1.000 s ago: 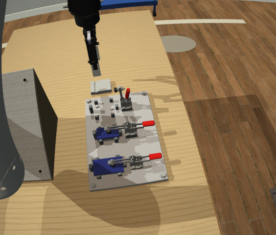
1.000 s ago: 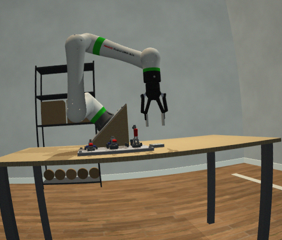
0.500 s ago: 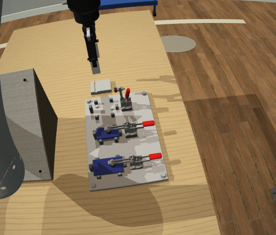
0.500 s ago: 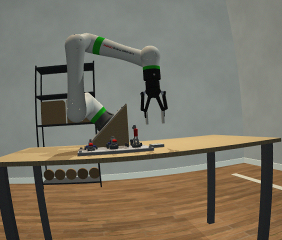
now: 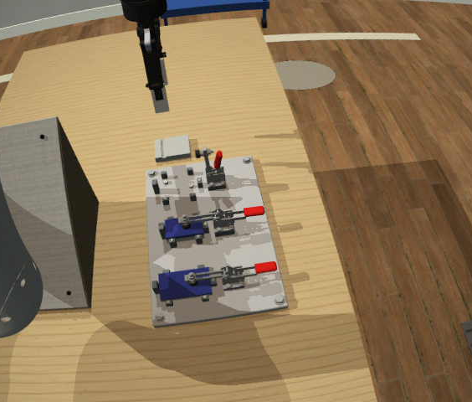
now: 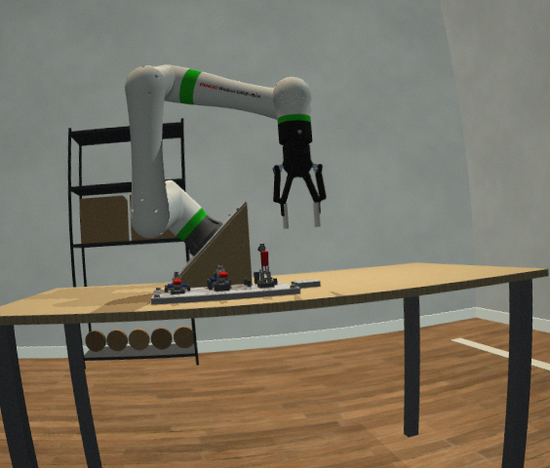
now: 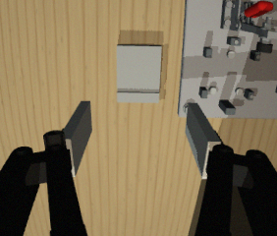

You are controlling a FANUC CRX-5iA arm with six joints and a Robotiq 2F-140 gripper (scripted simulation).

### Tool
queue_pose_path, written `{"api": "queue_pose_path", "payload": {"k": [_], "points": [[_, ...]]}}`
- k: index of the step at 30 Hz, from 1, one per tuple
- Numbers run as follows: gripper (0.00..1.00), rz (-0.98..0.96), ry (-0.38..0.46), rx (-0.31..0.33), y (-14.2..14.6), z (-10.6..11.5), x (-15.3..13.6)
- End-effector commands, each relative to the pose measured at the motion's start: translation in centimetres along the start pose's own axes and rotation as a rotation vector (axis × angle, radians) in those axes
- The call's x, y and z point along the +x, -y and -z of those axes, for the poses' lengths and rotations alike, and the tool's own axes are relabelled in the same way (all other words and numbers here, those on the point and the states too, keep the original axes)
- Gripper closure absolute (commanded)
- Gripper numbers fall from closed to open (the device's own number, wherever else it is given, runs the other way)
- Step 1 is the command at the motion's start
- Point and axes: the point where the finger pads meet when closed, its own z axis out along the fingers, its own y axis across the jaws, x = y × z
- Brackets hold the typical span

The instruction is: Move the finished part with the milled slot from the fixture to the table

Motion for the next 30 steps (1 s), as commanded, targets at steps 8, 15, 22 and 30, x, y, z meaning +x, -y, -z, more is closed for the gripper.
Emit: {"api": "queue_pose_path", "payload": {"k": [8, 15, 22, 30], "points": [[0.46, 0.000, 0.000, 0.000, 0.0, 2.6, 0.0], [0.46, 0.000, 0.000, 0.000, 0.0, 2.9, 0.0], [0.46, 0.000, 0.000, 0.000, 0.0, 3.0, 0.0], [0.46, 0.000, 0.000, 0.000, 0.0, 3.0, 0.0]]}}
